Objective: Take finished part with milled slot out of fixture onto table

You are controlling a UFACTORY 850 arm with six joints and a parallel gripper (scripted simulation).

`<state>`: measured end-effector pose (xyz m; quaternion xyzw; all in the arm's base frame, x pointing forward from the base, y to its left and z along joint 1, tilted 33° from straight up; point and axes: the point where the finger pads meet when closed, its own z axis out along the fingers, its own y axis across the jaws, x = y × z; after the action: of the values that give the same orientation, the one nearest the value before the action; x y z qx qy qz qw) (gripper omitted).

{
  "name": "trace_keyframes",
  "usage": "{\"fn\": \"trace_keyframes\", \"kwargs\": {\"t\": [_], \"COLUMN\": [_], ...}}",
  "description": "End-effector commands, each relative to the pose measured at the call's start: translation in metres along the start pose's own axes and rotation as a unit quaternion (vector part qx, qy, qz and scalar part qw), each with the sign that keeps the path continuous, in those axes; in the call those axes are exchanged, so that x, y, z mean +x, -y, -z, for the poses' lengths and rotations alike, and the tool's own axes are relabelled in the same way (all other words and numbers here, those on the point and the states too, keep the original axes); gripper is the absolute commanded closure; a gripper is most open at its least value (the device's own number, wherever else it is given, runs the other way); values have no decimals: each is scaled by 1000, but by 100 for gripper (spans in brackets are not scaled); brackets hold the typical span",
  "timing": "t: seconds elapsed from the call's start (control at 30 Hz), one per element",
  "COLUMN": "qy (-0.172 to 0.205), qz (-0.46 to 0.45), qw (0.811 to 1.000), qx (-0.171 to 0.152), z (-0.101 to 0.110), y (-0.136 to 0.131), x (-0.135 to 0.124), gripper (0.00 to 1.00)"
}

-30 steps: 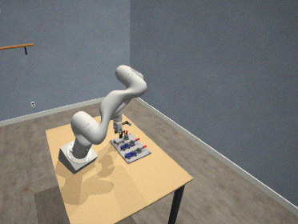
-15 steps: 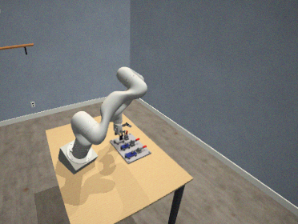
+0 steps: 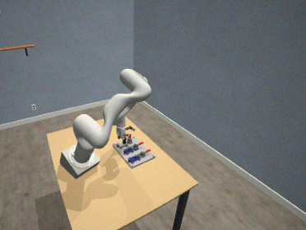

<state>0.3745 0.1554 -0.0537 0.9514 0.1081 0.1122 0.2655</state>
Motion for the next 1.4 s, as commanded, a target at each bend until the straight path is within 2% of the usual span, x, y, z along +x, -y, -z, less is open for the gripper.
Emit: {"fn": "trace_keyframes", "kwargs": {"t": [0.0,1.37], "qy": [-1,-1], "qz": [0,0], "qw": [1000,1000], "qx": [0,0], "z": [0,-31], "y": [0,1], "x": [1,1], "gripper": [0,0]}}
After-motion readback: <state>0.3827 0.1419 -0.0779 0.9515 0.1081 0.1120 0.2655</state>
